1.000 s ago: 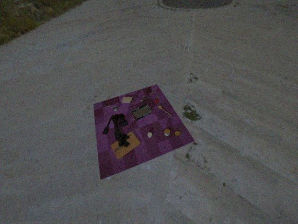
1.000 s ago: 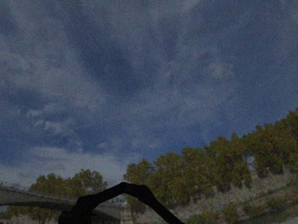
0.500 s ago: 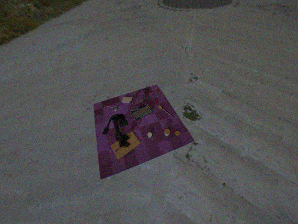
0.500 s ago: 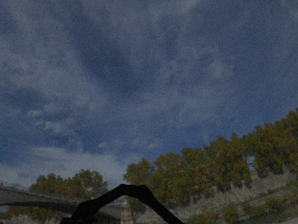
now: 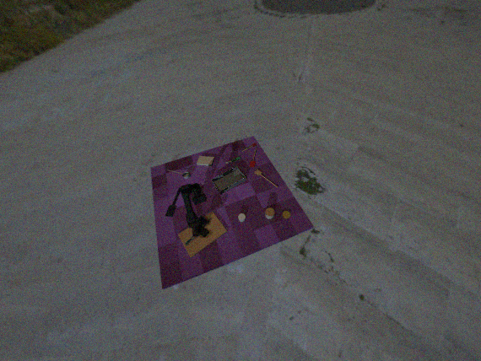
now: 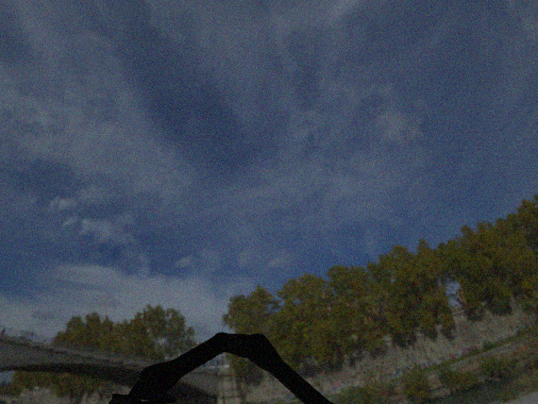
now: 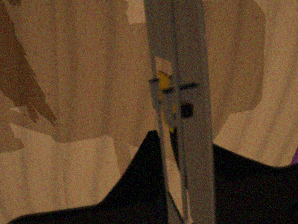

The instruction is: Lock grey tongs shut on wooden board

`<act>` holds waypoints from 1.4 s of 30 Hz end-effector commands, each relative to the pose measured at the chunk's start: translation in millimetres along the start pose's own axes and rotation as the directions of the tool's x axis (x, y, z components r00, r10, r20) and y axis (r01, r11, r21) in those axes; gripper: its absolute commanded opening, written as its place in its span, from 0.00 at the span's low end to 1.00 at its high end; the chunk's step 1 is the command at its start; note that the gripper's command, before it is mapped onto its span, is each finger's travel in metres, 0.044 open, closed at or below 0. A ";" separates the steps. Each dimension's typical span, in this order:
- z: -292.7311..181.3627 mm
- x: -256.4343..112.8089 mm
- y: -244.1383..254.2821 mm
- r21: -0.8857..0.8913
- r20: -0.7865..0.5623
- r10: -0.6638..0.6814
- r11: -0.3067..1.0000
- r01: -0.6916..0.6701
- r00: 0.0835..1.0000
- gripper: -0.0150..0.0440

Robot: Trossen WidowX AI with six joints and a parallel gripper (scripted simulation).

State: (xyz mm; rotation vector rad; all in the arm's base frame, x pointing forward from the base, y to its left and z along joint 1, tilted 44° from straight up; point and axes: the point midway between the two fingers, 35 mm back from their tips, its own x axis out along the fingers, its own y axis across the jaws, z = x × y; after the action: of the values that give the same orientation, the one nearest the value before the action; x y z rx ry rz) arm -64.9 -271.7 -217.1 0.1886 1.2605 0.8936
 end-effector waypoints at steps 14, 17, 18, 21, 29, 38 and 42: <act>-0.2 -0.5 -0.2 0.000 -0.001 -0.001 1.000 0.001 1.000 1.00; 4.6 -6.0 -3.2 0.000 -0.003 -0.003 1.000 0.003 1.000 1.00; 8.4 -10.3 -5.2 0.000 -0.004 -0.004 1.000 0.004 1.000 1.00; 27.9 -30.2 -13.9 -0.002 -0.005 -0.007 1.000 0.007 1.000 1.00; 127.6 -101.2 -35.4 -0.010 0.002 -0.004 1.000 0.004 1.000 1.00; 148.7 -114.3 -36.2 -0.012 0.005 -0.002 1.000 0.002 1.000 1.00; 148.7 -138.8 -34.3 -0.001 0.001 -0.023 1.000 0.023 1.000 1.00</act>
State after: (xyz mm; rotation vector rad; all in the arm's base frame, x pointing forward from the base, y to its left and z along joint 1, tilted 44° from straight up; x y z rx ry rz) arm 77.3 -322.5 -100.1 0.1877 1.2530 0.9088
